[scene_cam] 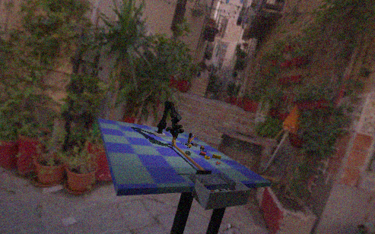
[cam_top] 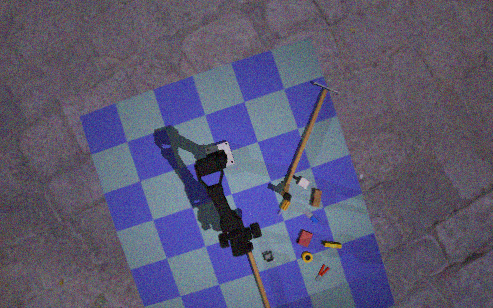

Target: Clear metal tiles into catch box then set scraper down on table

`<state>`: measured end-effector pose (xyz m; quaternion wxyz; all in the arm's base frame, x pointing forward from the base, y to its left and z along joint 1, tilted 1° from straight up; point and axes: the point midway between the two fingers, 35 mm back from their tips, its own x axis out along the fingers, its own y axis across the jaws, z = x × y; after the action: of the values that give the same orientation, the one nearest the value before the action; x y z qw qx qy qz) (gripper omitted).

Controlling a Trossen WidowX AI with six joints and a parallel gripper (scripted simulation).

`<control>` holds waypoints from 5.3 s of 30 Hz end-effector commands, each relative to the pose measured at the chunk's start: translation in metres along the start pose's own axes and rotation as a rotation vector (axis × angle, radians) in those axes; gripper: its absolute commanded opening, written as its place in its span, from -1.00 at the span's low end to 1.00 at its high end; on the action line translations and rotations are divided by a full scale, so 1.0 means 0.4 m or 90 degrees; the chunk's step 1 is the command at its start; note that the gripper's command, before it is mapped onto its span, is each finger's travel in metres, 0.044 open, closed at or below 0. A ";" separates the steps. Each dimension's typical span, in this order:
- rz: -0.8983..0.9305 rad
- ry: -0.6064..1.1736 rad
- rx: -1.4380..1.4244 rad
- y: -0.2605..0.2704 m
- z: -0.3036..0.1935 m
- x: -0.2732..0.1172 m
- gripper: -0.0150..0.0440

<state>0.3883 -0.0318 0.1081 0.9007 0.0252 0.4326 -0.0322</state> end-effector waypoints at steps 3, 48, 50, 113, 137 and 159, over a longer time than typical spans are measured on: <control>0.000 -0.015 -0.001 0.001 -0.006 -0.023 -0.49; 0.000 -0.003 0.000 0.001 -0.124 -0.061 -0.49; 0.000 -0.002 0.000 0.001 -0.125 -0.060 -0.49; 0.000 -0.002 0.000 0.002 -0.133 -0.066 -0.49; 0.006 0.002 0.002 -0.003 -0.140 -0.060 0.40; 0.006 0.002 0.002 -0.005 -0.080 -0.153 1.00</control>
<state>0.3266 -0.0294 0.1255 0.8981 0.0299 0.4377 -0.0306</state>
